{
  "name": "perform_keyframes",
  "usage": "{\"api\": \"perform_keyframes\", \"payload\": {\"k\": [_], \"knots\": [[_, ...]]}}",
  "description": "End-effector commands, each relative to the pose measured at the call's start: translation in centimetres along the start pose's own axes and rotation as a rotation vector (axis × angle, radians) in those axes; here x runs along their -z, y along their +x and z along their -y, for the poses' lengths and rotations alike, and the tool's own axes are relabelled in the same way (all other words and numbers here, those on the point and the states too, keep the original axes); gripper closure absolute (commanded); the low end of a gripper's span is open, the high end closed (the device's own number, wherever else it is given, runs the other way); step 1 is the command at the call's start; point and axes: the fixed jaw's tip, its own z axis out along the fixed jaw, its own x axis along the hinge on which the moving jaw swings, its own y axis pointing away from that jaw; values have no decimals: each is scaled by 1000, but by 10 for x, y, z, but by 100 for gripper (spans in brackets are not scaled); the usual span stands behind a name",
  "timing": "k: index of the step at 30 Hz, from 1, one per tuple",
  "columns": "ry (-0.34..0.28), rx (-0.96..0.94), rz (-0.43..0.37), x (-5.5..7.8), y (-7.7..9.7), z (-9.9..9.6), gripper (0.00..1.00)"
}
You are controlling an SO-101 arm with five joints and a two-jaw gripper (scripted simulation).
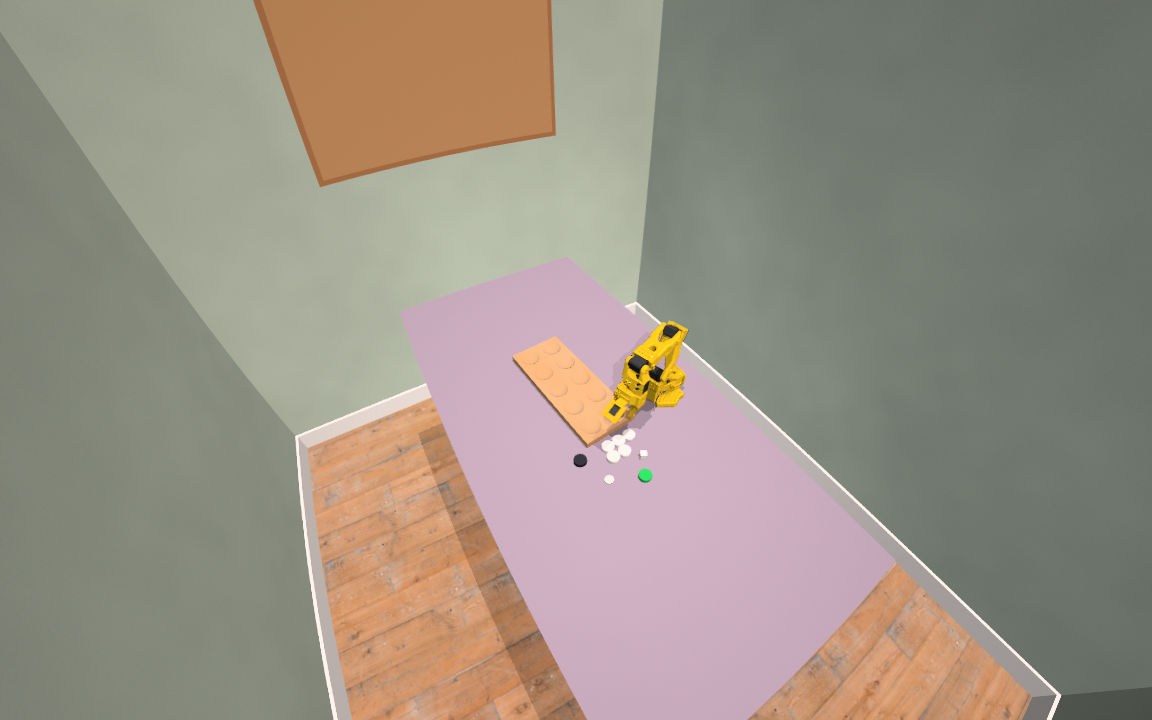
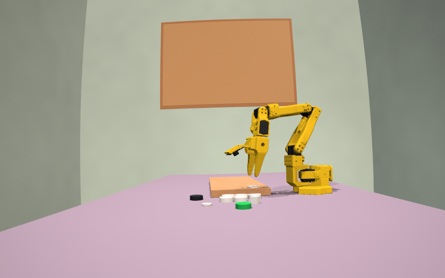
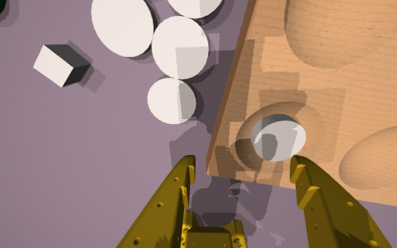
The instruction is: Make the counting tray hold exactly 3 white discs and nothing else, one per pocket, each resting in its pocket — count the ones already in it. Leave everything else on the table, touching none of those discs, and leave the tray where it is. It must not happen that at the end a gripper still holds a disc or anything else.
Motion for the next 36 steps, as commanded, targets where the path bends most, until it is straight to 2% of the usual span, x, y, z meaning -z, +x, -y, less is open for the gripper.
{"api": "perform_keyframes", "payload": {"k": [1, 14, 36], "knots": [[-11, 90, -2, 4, -13, -14, 73], [-20, 226, -76, -2, -14, -36, 73], [-21, 244, -73, 0, -14, -39, 73]]}}
